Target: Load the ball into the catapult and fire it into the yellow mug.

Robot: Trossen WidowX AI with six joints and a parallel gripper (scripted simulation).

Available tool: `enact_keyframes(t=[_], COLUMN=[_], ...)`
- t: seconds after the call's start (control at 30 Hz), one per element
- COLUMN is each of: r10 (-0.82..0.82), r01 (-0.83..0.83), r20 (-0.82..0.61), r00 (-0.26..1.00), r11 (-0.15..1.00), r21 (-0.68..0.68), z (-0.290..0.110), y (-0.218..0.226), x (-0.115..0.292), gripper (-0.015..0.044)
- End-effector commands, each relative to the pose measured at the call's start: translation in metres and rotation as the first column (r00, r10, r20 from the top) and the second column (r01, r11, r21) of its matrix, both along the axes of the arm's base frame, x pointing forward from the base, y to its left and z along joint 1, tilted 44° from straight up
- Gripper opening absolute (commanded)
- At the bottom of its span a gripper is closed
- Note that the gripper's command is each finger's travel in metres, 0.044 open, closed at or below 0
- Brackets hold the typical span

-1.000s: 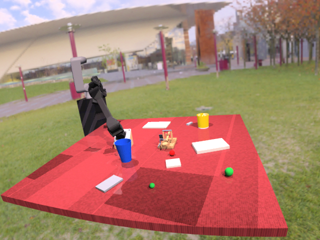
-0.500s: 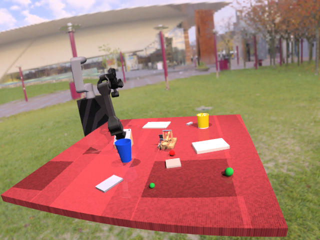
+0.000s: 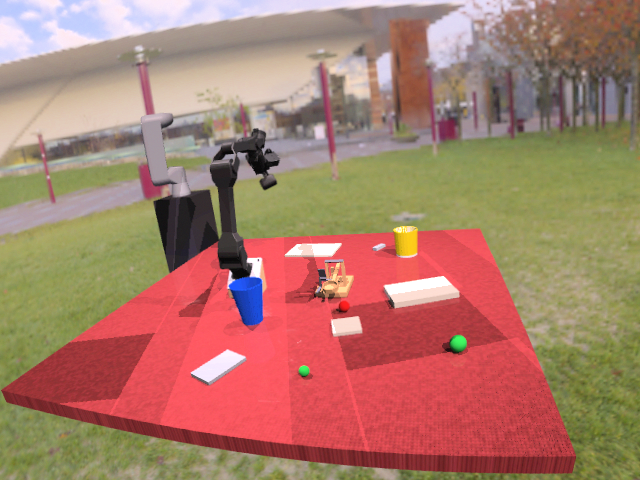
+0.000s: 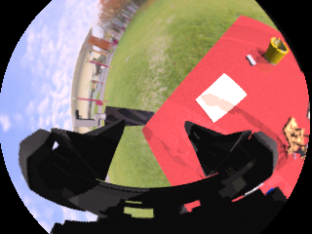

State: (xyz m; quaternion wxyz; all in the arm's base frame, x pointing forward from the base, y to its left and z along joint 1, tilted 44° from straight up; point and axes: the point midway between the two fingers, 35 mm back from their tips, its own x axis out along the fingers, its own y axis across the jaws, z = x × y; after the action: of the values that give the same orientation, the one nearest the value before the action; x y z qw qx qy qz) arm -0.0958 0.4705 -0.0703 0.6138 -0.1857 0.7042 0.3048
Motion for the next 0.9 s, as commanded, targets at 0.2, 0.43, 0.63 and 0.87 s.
enact_keyframes(t=[0.2, 0.43, 0.63, 0.87], r10=[0.143, 0.271, 0.390, 0.527], r01=[-0.131, -0.228, -0.309, -0.403], r20=[0.173, 0.246, 0.258, 0.205], r00=[0.974, 0.930, 0.884, 0.825], r11=[0.988, 0.955, 0.901, 0.802], r21=[-0.081, -0.190, -0.305, -0.440], z=[0.008, 0.021, 0.033, 0.050], y=[-0.023, -0.053, -0.088, -0.139], x=[0.111, 0.186, 0.244, 0.302], gripper=[0.0440, 0.0440, 0.0440, 0.0440])
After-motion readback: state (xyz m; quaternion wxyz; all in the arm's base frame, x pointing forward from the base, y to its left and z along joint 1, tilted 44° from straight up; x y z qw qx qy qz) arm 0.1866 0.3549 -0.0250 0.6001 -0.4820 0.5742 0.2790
